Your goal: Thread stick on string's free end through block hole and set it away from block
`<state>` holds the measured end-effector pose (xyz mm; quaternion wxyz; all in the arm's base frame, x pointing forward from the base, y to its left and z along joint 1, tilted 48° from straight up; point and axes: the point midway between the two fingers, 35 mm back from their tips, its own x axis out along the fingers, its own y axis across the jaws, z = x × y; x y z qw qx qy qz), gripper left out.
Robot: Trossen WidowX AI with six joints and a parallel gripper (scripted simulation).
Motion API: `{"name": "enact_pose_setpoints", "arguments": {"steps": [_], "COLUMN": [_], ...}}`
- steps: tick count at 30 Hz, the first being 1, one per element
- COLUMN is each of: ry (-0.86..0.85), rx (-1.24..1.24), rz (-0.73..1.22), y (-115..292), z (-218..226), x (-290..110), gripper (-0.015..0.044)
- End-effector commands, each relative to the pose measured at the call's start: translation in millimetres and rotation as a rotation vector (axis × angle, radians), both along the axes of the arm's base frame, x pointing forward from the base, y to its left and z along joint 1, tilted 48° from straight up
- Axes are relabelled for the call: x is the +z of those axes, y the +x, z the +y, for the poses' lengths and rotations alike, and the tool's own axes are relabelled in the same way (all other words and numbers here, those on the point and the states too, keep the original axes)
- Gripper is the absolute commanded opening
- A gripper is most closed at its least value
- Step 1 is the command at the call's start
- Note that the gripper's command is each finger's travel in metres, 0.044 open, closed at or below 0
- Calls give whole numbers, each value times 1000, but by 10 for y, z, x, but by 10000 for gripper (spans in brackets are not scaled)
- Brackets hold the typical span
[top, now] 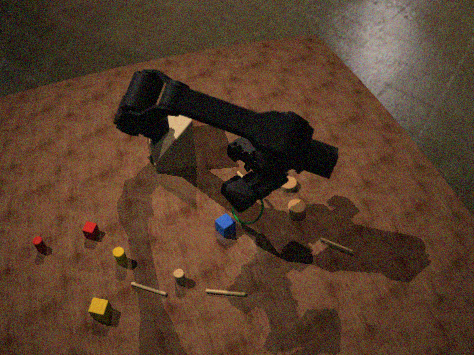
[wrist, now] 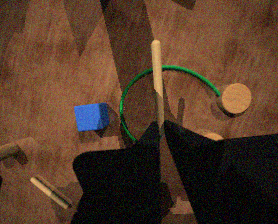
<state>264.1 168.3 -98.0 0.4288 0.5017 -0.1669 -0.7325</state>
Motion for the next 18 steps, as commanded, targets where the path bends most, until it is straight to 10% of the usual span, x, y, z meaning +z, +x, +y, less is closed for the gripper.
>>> {"name": "enact_pose_setpoints", "arguments": {"steps": [1,18], "ry": [11,40], "rx": [9,44], "rz": [-9,-32], "y": [58,258], "z": [21,80], "x": [-8,-38], "gripper": [0,0]}}
